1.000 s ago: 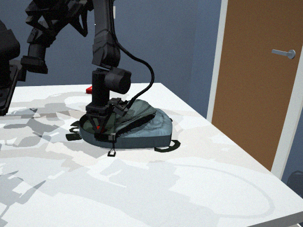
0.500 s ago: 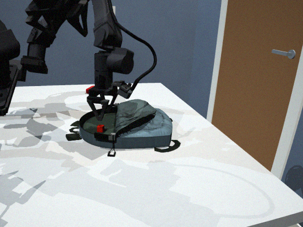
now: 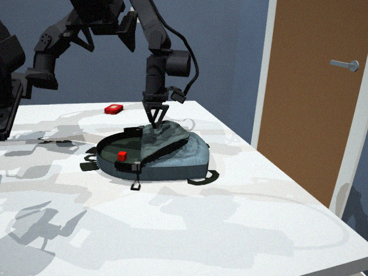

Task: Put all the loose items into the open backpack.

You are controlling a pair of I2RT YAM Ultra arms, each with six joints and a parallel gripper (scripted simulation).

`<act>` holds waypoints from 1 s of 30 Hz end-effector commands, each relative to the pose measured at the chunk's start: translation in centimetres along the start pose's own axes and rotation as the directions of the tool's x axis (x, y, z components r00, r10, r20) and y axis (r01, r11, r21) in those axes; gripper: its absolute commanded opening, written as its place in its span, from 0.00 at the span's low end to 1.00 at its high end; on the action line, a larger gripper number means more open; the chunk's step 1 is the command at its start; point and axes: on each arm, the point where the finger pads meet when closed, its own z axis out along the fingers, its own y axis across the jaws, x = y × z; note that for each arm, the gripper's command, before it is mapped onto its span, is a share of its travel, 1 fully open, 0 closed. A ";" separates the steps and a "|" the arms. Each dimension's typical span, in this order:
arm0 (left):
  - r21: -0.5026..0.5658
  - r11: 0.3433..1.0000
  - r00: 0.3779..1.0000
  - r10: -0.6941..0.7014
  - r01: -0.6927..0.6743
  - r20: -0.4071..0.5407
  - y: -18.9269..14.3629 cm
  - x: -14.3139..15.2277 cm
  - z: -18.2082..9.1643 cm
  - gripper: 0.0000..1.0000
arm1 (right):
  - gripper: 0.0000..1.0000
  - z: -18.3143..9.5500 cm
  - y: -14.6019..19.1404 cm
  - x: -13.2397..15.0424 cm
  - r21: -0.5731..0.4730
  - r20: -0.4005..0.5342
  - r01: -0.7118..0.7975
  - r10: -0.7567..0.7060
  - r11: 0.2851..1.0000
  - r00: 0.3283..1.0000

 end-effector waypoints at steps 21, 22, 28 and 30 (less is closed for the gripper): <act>0.070 0.736 0.738 -0.661 0.673 -0.136 34.5 0.2 -1.0 0.86 | 1.00 21.2 5.7 -22.9 -0.081 0.226 0.168 -0.146 0.982 0.963; 0.070 0.736 0.738 -0.661 0.673 -0.136 34.5 0.2 -1.0 0.86 | 1.00 21.2 5.7 -22.9 -0.081 0.226 0.168 -0.146 0.982 0.963; 0.043 0.594 0.594 -0.792 0.803 -0.141 42.1 5.2 -1.0 0.86 | 1.00 24.7 14.2 -27.5 -0.134 0.291 0.213 -0.167 0.968 0.942; 0.028 0.546 0.544 -0.826 0.837 -0.150 44.0 7.0 -0.5 0.86 | 1.00 25.4 16.8 -28.2 -0.153 0.303 0.230 -0.176 0.961 0.937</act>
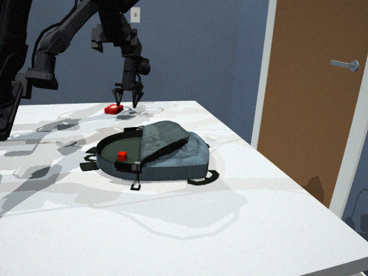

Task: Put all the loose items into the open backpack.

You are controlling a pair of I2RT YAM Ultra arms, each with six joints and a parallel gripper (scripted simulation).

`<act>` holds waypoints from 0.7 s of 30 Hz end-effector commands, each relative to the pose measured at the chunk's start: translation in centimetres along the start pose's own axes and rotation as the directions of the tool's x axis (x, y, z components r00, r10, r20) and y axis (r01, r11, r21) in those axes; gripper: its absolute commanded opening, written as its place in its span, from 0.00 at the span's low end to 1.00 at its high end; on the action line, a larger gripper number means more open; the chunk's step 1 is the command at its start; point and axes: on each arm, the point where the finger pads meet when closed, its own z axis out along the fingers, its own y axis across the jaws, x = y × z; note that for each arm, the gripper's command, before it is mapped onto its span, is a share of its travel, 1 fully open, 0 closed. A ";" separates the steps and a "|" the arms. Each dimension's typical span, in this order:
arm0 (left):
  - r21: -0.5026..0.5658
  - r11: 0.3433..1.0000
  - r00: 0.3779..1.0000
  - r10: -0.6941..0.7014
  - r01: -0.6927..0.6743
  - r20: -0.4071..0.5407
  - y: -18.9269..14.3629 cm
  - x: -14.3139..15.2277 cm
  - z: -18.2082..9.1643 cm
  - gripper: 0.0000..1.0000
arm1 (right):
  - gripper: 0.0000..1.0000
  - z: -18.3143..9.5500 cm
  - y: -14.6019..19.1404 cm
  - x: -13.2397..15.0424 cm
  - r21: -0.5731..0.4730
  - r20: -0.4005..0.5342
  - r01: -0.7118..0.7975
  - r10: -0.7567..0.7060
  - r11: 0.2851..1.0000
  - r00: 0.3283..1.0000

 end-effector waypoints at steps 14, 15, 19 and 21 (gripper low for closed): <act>0.016 0.984 0.984 -0.179 0.179 0.018 8.0 -2.8 -0.3 0.86 | 1.00 4.3 4.0 -6.2 0.018 0.103 0.035 -0.037 0.999 0.994; 0.018 0.984 0.983 -0.180 0.179 0.027 8.0 -3.0 -0.1 0.85 | 1.00 4.3 4.0 -6.2 0.018 0.103 0.035 -0.037 0.999 0.994; 0.019 0.984 0.983 -0.180 0.180 0.030 8.0 -3.1 0.5 0.79 | 1.00 4.3 4.0 -6.2 0.018 0.103 0.035 -0.037 0.999 0.994; 0.018 0.984 0.983 -0.180 0.180 0.031 8.0 -3.1 0.8 0.78 | 1.00 4.3 4.0 -6.2 0.018 0.103 0.035 -0.037 0.999 0.994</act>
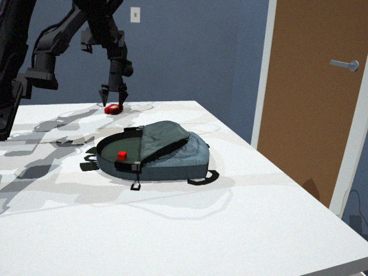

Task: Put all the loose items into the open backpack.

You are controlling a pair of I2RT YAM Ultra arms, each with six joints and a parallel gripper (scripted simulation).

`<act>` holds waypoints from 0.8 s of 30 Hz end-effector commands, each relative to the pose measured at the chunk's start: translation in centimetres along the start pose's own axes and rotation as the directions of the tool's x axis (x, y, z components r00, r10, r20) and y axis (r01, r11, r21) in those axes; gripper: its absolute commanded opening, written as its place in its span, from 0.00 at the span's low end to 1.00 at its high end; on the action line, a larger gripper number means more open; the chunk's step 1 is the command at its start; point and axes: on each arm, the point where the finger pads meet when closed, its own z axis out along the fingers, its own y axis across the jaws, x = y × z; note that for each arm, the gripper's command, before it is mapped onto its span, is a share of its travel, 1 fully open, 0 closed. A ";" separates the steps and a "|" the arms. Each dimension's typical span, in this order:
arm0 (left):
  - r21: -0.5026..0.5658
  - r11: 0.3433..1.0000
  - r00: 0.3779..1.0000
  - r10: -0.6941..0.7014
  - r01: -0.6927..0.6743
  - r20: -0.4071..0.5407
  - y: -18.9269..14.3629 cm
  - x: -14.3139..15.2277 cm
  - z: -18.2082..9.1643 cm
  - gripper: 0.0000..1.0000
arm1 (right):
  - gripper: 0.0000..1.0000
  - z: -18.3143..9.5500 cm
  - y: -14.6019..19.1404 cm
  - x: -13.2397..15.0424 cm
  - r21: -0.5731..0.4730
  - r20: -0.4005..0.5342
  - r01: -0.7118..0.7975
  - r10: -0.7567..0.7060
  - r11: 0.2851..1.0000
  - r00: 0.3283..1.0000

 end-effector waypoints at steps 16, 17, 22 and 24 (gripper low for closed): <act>0.018 1.000 0.999 0.012 -0.013 0.044 -1.5 -1.8 0.0 0.69 | 1.00 -0.4 -0.7 -2.6 0.026 0.061 0.010 -0.012 1.000 0.998; 0.018 1.000 0.999 0.012 -0.013 0.044 -1.5 -1.8 0.0 0.69 | 1.00 -0.4 -0.7 -2.6 0.026 0.061 0.010 -0.012 1.000 0.998; 0.021 1.000 0.998 0.013 -0.014 0.055 -1.4 -1.8 -0.1 0.64 | 1.00 -0.4 -0.7 -2.6 0.026 0.061 0.010 -0.012 1.000 0.998; 0.021 1.000 0.998 0.013 -0.014 0.055 -1.4 -1.7 -0.1 0.62 | 1.00 -0.4 -0.7 -2.6 0.026 0.061 0.010 -0.012 1.000 0.998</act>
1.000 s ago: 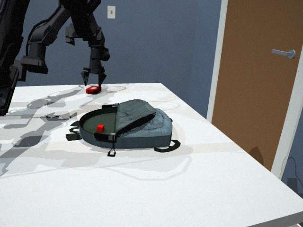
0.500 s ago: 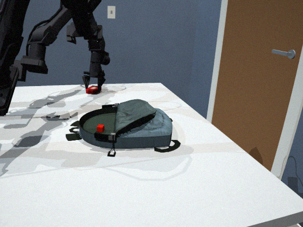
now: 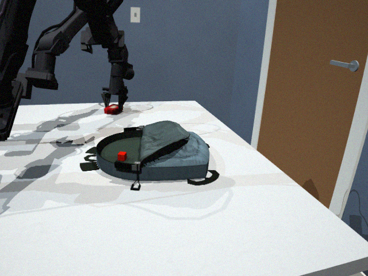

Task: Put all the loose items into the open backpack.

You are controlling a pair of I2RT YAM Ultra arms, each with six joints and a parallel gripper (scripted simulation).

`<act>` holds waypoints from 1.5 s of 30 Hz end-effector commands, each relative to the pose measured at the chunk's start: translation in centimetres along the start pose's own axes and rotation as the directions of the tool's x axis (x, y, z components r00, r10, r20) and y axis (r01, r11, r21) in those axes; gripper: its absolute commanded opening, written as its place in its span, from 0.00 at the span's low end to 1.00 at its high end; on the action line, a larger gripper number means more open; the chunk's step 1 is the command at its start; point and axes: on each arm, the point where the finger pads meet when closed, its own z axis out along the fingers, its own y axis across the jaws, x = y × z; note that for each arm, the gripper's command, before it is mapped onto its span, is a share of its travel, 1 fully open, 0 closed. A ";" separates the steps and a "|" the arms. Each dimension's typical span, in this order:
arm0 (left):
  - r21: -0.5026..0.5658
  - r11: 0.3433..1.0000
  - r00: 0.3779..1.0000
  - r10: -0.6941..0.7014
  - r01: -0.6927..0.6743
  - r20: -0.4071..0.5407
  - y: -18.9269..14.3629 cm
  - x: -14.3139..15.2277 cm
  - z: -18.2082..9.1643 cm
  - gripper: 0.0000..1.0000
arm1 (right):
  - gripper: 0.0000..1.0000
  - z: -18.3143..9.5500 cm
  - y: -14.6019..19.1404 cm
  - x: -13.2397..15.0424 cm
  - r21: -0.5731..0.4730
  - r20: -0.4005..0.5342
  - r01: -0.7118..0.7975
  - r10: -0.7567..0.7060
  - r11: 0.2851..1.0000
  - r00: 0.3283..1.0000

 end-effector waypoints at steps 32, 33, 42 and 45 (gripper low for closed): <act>0.005 1.000 0.999 0.006 -0.006 0.034 -0.3 2.6 -10.7 0.57 | 1.00 -4.8 -3.0 2.0 -0.049 -0.060 0.057 -0.060 0.997 0.996; 0.005 1.000 0.999 0.006 -0.006 0.034 -0.3 2.6 -10.7 0.57 | 1.00 -4.8 -3.0 2.0 -0.049 -0.060 0.057 -0.060 0.997 0.996; 0.066 0.986 0.985 -0.155 0.150 0.080 -8.1 3.6 -8.3 0.57 | 1.00 -19.5 -9.6 10.3 0.019 -0.147 -0.014 0.017 1.000 0.989; 0.087 0.983 0.983 -0.166 0.159 0.082 -12.4 5.7 -7.6 0.57 | 1.00 -24.3 -9.8 12.7 0.059 -0.163 -0.044 0.053 0.997 0.985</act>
